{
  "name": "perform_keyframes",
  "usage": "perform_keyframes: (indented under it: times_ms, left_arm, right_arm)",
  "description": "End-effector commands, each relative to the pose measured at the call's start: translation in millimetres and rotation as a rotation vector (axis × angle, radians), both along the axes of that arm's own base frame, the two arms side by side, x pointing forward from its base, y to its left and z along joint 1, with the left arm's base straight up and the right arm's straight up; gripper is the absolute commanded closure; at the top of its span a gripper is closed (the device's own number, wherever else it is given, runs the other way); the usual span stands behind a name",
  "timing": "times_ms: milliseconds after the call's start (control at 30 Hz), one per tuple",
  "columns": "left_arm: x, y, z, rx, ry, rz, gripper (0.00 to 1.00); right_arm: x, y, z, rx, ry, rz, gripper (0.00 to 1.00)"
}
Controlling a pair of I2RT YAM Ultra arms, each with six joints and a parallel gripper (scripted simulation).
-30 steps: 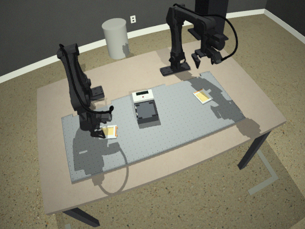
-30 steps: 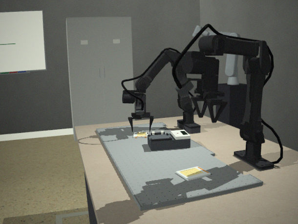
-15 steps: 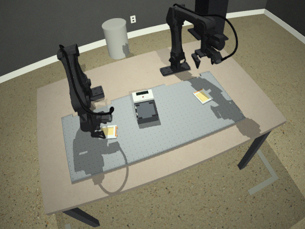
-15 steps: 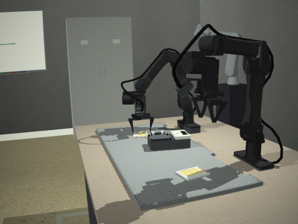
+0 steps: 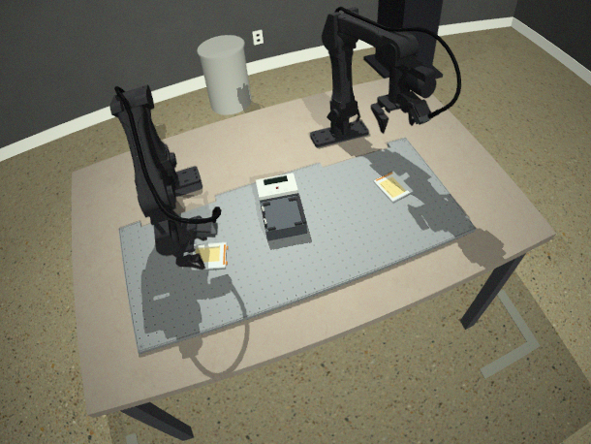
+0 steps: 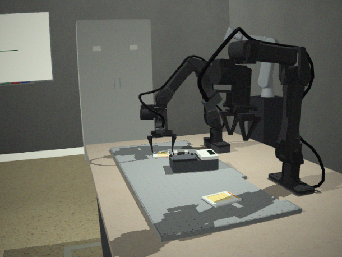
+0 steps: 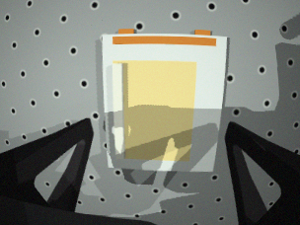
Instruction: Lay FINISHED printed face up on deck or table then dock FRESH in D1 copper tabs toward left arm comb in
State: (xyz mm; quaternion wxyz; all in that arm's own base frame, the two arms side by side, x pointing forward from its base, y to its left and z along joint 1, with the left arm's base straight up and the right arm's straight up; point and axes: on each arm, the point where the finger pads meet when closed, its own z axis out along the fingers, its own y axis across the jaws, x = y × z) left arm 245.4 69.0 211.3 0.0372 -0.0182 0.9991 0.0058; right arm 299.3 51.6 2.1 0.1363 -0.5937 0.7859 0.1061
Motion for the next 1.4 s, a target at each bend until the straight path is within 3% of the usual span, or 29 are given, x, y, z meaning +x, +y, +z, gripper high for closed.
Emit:
perform_keyframes:
  times_ms: [0, 1367]
  left_arm:
    - [1.1, 3.6, 15.3, -0.002, 0.017, 0.005, 0.00]
    - [1.1, 3.6, 15.3, -0.002, 0.017, 0.005, 0.00]
  right_arm:
    - [4.1, -1.2, -2.7, 0.012, 0.000, -0.017, 0.02]
    - [4.6, -2.7, -10.6, 0.012, -0.009, -0.023, 0.02]
